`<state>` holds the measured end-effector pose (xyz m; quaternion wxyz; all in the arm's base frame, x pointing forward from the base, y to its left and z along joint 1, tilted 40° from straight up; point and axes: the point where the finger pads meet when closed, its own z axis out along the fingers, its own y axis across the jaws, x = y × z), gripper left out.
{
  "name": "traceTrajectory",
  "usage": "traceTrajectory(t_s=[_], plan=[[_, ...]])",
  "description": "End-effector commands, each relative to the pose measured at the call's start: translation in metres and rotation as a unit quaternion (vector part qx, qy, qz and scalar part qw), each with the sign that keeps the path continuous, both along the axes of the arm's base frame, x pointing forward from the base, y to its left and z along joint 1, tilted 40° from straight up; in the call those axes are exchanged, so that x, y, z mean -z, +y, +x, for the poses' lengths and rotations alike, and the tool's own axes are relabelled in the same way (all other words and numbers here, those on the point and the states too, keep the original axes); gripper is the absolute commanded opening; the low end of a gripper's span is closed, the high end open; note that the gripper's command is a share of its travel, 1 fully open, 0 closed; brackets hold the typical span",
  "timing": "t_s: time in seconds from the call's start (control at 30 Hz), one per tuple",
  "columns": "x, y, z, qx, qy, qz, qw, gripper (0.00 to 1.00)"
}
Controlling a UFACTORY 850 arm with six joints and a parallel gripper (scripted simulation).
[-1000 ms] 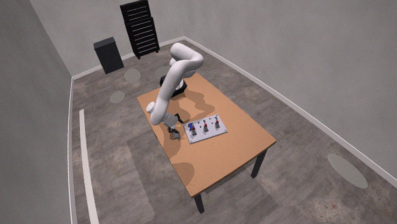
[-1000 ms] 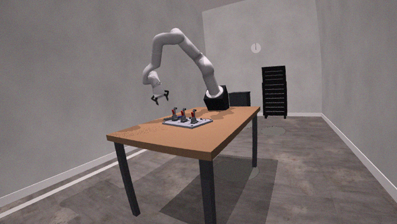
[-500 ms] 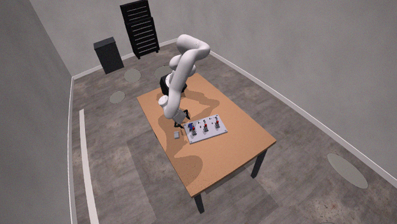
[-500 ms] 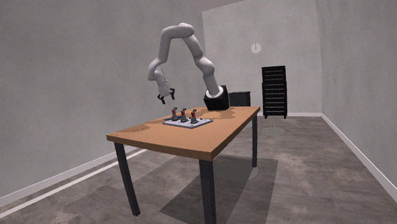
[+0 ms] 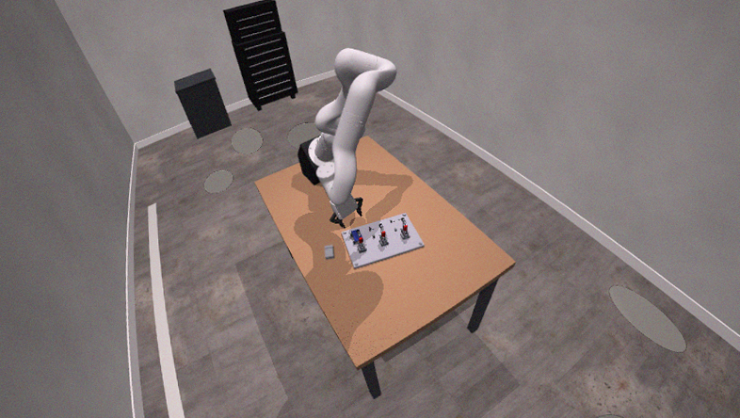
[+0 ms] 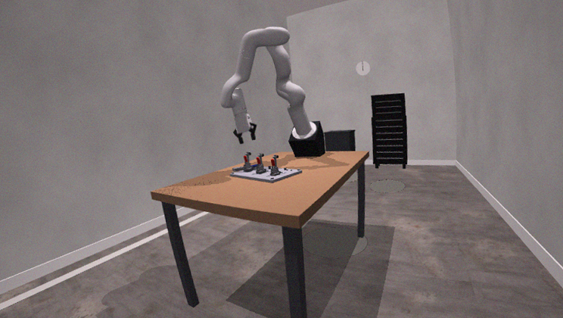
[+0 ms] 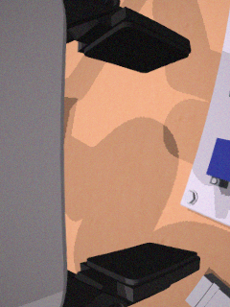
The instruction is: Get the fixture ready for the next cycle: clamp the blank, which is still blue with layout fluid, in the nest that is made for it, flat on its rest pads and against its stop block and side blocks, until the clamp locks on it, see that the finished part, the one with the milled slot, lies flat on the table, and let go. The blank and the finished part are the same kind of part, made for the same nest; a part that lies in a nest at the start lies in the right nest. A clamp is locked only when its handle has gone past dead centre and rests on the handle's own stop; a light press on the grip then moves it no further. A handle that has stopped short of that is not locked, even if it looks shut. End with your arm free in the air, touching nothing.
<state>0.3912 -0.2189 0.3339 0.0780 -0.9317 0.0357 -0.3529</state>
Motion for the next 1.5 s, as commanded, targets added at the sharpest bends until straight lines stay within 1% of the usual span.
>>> traceTrajectory(t_s=[0.0, 0.03, 0.1, 0.13, 0.27, 0.57, 0.6, 1.47], plan=[[0.001, 0.016, -0.012, 0.069, 0.017, 0.006, 0.997, 1.00], [0.001, 0.016, -0.012, 0.069, 0.017, 0.006, 0.997, 1.00], [0.003, 0.023, -0.019, 0.108, 0.022, 0.010, 0.994, 1.00], [0.003, 0.023, -0.019, 0.108, 0.022, 0.010, 0.994, 1.00], [0.004, 0.031, -0.028, 0.156, 0.023, 0.014, 0.987, 1.00], [0.004, 0.033, -0.031, 0.168, 0.023, 0.015, 0.985, 1.00], [0.004, 0.033, -0.031, 0.168, 0.023, 0.015, 0.985, 0.47], [0.004, 0.033, -0.031, 0.168, 0.023, 0.015, 0.985, 0.47]])
